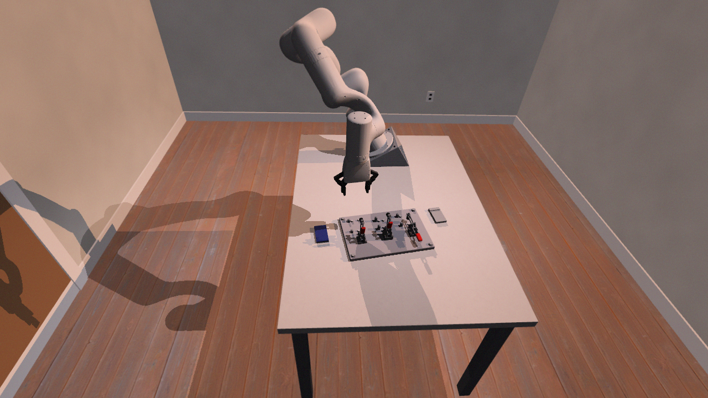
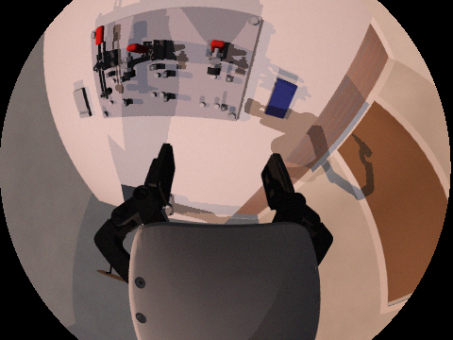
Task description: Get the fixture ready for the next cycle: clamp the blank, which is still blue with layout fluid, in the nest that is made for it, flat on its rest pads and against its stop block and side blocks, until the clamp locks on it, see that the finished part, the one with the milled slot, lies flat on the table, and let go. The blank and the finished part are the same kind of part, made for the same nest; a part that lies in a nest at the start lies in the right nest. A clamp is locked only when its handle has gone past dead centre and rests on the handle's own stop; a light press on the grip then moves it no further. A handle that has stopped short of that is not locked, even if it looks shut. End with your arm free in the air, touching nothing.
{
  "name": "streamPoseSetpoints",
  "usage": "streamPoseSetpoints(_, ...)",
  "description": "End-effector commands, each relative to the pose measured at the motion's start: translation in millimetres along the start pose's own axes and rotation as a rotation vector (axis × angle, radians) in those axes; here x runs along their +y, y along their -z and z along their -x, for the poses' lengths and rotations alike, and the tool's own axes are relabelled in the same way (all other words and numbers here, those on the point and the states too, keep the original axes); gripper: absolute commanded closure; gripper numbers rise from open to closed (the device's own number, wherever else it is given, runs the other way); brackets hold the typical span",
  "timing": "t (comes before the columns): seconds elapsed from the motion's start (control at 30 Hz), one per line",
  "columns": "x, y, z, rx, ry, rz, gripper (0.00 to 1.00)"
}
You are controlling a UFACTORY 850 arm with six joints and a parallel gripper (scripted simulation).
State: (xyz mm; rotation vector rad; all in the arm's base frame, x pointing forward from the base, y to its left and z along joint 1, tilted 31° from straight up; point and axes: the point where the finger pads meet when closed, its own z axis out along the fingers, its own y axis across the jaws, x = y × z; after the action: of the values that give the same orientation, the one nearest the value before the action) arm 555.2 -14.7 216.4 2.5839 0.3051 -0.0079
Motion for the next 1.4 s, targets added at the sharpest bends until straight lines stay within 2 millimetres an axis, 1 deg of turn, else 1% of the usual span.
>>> streamPoseSetpoints(0.0,18,1,-2,0.002,-0.001,0.0,0.01)
streamPoseSetpoints(0.3,64,1,-4,0.002,-0.001,0.0,0.01)
streamPoseSetpoints(0.37,64,1,-4,0.002,-0.001,0.0,0.01)
streamPoseSetpoints(0.6,99,1,-6,0.002,-0.001,0.0,0.01)
streamPoseSetpoints(0.8,122,1,-7,0.002,-0.001,0.0,0.01)
streamPoseSetpoints(0.87,127,1,-7,0.002,-0.001,0.0,0.01)
streamPoseSetpoints(0.93,127,1,-7,0.002,-0.001,0.0,0.01)
streamPoseSetpoints(1.1,136,1,-8,0.002,-0.001,0.0,0.01)
streamPoseSetpoints(1.37,138,1,-8,0.002,-0.001,0.0,0.01)
